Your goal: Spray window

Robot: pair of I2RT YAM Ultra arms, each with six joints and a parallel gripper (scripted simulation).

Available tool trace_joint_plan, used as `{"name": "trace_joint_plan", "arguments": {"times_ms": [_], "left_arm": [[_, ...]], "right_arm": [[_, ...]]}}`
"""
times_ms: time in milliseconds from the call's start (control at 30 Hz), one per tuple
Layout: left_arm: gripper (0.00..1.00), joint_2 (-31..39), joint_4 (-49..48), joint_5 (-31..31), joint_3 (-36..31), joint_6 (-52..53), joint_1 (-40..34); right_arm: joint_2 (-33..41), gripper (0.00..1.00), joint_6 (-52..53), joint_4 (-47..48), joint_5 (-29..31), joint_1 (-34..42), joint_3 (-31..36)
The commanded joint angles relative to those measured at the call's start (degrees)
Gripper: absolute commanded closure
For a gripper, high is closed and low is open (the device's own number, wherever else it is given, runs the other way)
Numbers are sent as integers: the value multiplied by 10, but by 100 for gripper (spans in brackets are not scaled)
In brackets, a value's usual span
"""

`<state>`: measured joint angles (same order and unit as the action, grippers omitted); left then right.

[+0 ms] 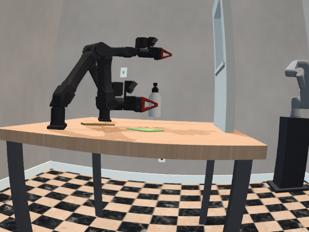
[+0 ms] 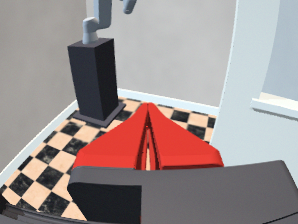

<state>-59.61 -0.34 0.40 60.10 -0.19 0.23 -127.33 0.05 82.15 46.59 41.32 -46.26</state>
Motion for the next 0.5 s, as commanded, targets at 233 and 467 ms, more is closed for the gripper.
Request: {"name": "trace_joint_plan", "arguments": {"times_ms": [233, 467], "left_arm": [[100, 14, 2, 4, 18, -2, 2], [100, 14, 2, 4, 18, -2, 2]], "right_arm": [[13, 100, -4, 17, 1, -6, -3], [1, 100, -4, 8, 3, -5, 6]]}}
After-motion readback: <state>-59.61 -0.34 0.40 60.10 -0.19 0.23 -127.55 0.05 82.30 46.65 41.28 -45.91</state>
